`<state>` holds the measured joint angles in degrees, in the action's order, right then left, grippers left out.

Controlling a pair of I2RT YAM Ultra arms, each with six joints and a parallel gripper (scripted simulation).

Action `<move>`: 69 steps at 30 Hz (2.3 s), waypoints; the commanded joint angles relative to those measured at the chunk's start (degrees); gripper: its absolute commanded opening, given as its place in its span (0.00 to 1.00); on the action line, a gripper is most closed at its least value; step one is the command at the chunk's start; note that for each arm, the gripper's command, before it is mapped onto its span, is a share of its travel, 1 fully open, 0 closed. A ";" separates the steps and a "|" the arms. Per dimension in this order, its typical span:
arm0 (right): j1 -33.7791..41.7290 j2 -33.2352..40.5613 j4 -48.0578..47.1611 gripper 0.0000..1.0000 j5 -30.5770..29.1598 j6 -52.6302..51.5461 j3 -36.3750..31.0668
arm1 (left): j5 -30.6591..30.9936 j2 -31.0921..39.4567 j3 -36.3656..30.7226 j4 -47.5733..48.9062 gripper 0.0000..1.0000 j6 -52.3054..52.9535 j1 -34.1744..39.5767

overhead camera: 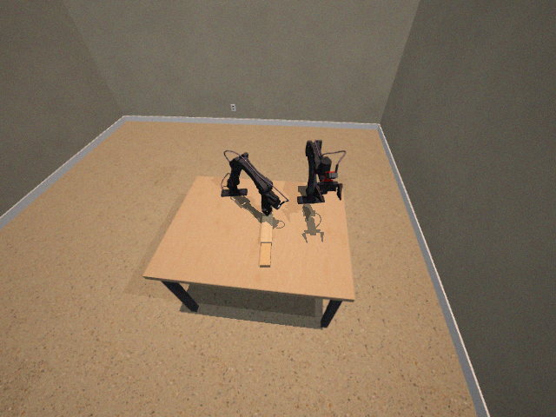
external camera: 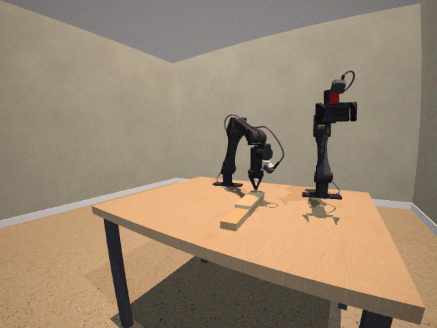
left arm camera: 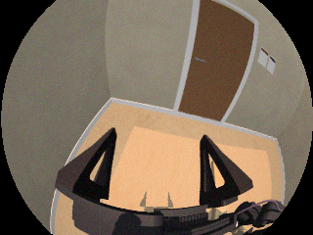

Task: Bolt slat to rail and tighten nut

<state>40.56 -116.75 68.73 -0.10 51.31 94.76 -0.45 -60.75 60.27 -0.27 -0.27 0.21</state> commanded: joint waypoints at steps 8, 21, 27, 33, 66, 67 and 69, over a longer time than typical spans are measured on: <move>0.11 0.07 -2.71 0.12 0.10 -0.10 -1.33 | 0.43 0.88 0.04 0.55 1.00 0.28 -0.20; 0.11 0.35 -0.80 0.12 0.11 -0.22 0.31 | 0.43 0.88 0.04 0.55 1.00 0.28 -0.20; 0.11 0.68 0.79 0.12 0.11 -0.22 1.62 | 0.43 0.88 0.04 0.55 1.00 0.28 -0.20; -0.13 0.90 1.56 0.12 0.10 0.13 2.30 | 0.43 0.88 0.04 0.55 1.00 0.28 -0.20; -3.19 1.53 4.68 0.12 0.09 3.13 5.05 | 0.43 0.88 0.04 0.55 1.00 0.28 -0.20; -3.19 1.53 4.68 0.12 0.09 3.13 5.05 | 0.43 0.88 0.04 0.55 1.00 0.28 -0.20; -3.19 1.53 4.68 0.12 0.09 3.13 5.05 | 0.43 0.88 0.04 0.55 1.00 0.28 -0.20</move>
<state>37.80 -116.92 72.49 -0.10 54.11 97.82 -0.45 -60.75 60.27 -0.27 -0.27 0.21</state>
